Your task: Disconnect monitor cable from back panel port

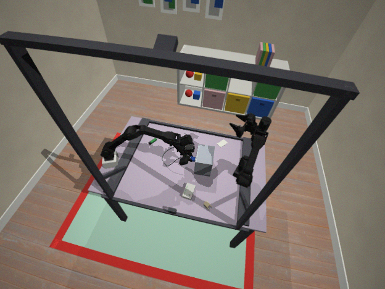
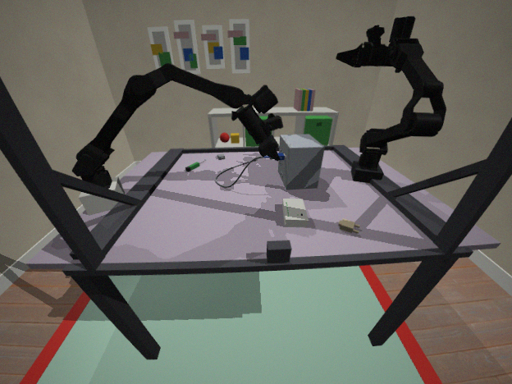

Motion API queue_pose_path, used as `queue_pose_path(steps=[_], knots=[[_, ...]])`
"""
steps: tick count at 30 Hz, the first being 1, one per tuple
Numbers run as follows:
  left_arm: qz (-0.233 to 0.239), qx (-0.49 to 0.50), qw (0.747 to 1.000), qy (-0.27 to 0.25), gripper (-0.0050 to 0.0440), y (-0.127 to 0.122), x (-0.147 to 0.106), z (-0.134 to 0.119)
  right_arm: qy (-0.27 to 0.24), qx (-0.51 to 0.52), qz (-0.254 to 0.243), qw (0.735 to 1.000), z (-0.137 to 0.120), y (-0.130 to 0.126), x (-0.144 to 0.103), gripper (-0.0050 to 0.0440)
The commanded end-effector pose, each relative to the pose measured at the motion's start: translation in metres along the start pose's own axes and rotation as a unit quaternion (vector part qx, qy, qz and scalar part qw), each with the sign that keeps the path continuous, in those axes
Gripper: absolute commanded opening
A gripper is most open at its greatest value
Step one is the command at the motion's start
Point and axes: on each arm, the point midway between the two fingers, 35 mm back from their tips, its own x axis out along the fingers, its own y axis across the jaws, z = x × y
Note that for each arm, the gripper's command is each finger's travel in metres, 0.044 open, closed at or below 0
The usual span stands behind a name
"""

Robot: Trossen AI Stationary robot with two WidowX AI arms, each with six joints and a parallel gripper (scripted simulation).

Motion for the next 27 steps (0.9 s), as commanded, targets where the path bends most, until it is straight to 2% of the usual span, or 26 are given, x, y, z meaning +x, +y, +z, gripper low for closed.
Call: queue_pose_path(steps=[1, 27], knots=[[0.003, -0.001, 1.0, -0.015, 0.0115, 0.001, -0.012, 0.01, -0.001, -0.003, 0.001, 1.0, 0.003, 0.001, 0.0, 0.044], [0.003, -0.001, 1.0, -0.015, 0.0115, 0.001, -0.018, 0.0, -0.001, -0.003, 0.001, 1.0, 0.003, 0.001, 0.0, 0.044]])
